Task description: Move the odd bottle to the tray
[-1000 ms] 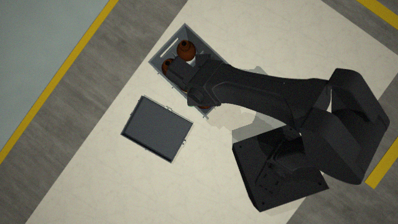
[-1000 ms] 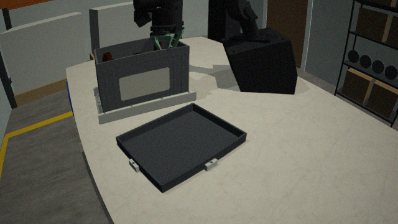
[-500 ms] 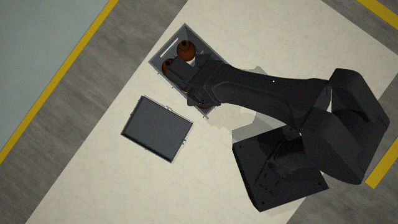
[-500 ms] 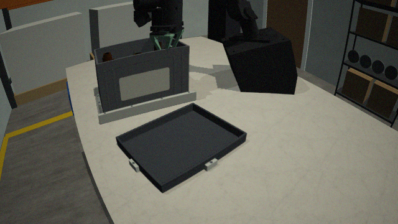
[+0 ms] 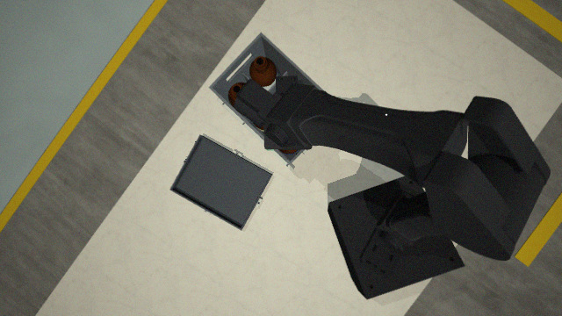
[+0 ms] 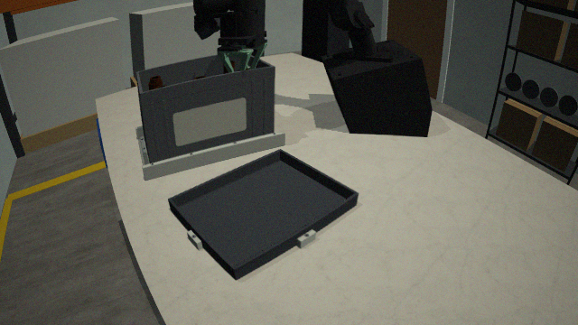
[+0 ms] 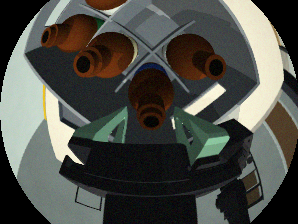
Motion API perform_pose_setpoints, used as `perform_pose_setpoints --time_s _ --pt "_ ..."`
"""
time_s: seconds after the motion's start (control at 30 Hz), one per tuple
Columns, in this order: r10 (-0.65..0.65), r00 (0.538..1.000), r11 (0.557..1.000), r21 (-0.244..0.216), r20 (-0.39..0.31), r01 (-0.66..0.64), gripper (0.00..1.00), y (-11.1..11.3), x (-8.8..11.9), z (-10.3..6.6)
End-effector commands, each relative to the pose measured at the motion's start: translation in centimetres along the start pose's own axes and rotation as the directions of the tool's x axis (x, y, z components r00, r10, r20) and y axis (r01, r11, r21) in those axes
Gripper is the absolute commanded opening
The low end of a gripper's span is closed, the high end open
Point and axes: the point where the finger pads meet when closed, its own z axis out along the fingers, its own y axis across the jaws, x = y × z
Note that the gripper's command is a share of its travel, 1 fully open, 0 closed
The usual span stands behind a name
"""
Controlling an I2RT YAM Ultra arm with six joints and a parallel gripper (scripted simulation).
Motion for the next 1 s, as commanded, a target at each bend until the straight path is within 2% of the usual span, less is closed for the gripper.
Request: perform_pose_setpoints --time_s 0.0,0.33,0.37,0.97 --pt "0.0 1.0 1.0 -0.013 0.014 0.0 0.61 0.28 -0.35 -0.09" --pt "0.0 1.0 1.0 -0.013 0.014 0.0 0.61 0.28 -0.35 -0.09" --pt "0.0 1.0 1.0 -0.013 0.014 0.0 0.0 0.28 -0.35 -0.09" --pt "0.001 1.0 1.0 -0.012 0.016 -0.001 0.0 0.15 -0.34 -0.31"
